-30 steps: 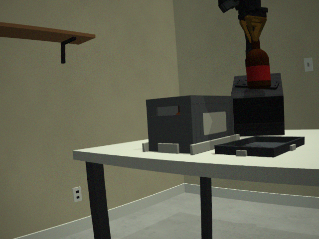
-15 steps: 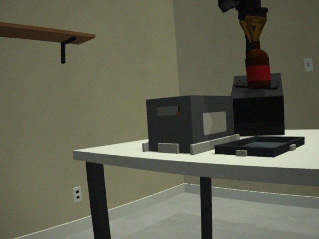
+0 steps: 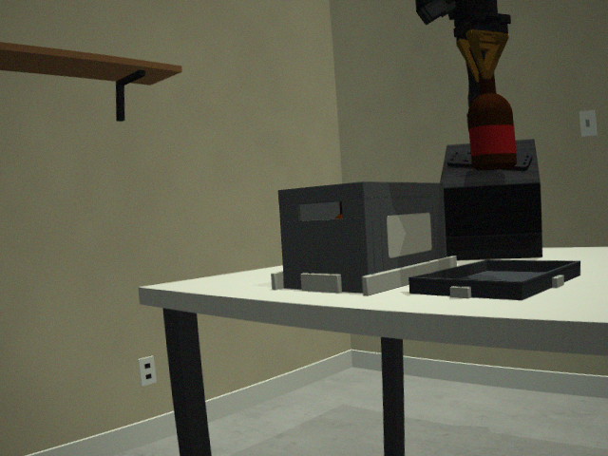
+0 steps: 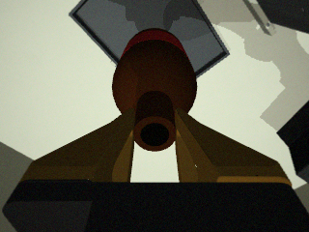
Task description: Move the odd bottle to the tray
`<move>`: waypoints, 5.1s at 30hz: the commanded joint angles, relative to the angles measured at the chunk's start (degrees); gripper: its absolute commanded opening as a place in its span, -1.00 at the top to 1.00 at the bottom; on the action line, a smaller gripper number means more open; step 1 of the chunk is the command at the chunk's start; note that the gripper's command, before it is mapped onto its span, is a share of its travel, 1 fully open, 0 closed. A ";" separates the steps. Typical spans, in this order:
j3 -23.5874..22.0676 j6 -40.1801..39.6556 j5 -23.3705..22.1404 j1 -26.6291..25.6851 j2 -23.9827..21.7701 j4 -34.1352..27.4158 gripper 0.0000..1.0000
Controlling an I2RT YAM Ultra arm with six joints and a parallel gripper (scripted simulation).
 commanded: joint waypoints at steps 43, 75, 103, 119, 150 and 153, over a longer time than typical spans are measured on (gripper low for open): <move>-0.71 0.91 1.49 1.14 -3.57 -1.34 1.00; 1.05 0.88 1.51 1.11 -3.79 -1.27 1.00; 1.05 0.88 1.51 1.11 -3.79 -1.27 1.00; -1.27 0.81 1.51 1.01 -3.65 -0.29 1.00; -9.72 -0.25 1.24 -0.36 -4.18 8.13 1.00; -11.25 -0.37 1.17 -0.67 -4.11 9.72 1.00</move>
